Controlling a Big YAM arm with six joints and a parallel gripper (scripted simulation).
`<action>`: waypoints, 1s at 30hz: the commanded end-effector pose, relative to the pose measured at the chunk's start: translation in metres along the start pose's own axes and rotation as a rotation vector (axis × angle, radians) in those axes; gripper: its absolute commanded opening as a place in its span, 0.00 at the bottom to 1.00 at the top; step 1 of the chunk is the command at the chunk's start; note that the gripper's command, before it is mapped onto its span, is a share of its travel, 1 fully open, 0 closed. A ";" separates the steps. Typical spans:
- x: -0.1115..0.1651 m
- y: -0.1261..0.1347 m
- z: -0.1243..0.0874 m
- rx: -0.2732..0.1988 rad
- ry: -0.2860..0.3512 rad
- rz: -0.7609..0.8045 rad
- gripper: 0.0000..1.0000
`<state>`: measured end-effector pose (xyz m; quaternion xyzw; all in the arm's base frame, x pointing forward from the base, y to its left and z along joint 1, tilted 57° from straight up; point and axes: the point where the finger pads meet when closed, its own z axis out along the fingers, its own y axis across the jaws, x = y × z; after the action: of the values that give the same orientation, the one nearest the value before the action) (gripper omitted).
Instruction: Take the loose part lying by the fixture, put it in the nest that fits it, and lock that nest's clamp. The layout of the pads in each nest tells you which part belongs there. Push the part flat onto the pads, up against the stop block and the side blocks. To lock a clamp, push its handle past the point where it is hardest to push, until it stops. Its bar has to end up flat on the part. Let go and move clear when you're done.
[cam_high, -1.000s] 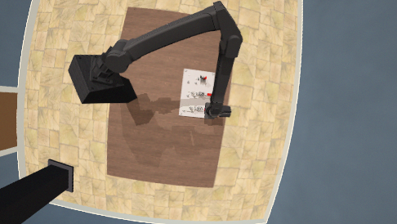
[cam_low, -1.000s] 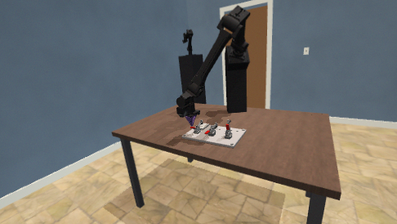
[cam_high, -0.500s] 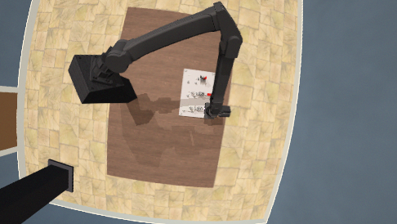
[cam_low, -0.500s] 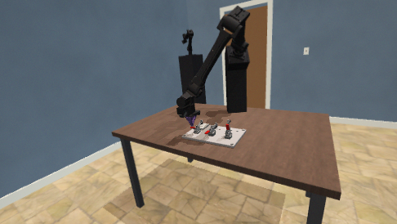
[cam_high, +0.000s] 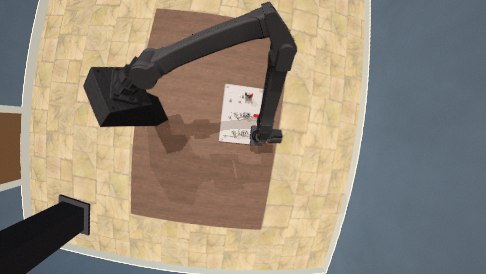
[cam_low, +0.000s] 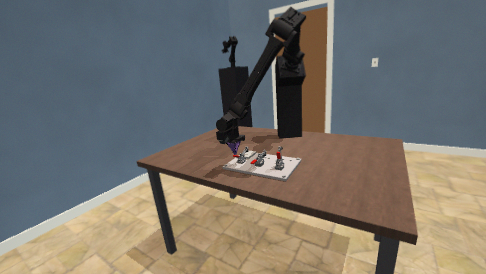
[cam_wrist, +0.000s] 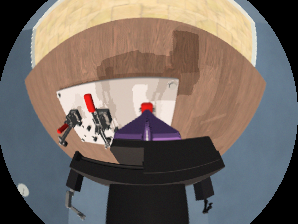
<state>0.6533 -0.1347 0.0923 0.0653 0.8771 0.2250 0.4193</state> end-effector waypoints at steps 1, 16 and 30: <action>-0.011 0.011 -0.001 -0.006 -0.023 -0.015 0.00; -0.013 0.011 0.004 -0.008 -0.024 -0.018 0.00; -0.013 0.011 0.003 -0.008 -0.024 -0.018 0.00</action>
<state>0.6536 -0.1339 0.0901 0.0660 0.8776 0.2253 0.4179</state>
